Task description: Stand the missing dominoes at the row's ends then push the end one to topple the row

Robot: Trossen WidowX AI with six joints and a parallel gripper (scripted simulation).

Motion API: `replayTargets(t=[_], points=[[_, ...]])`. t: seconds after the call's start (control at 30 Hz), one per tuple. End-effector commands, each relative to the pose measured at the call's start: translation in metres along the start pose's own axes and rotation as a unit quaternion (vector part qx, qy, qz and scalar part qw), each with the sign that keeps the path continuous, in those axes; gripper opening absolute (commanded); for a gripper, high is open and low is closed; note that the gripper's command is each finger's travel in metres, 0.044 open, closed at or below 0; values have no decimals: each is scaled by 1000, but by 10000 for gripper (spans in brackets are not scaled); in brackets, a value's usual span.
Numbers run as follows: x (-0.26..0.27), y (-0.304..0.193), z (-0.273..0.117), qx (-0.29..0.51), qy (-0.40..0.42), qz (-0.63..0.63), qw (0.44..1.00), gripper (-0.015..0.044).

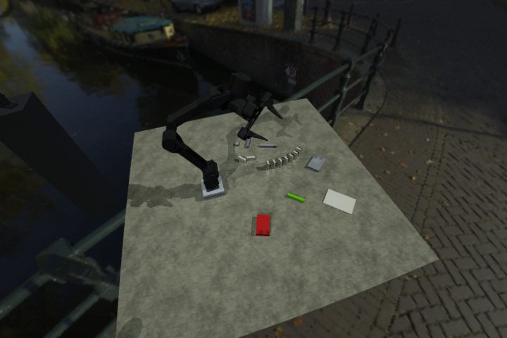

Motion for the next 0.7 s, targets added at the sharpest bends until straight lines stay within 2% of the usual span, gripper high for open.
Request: replayTargets(t=[0.0, 0.33, 0.5, 0.67], points=[[8, -50, 20, 90, -4, -79, 993, 440], [8, -148, 32, 250, -5, -222, 942, 440], [-5, -219, 27, 371, -10, -325, 870, 440], [-29, -284, 11, 480, -21, -415, 773, 440]])
Point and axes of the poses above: the point midway between the two fingers, 35 mm back from their tips, its own z axis out along the fingers, its own x axis across the jaws, y = z × x, the point moved 7 cm from there along -z, back along the fingers, and after that the axes turned 2 degrees about z, right-handed, at the moved point
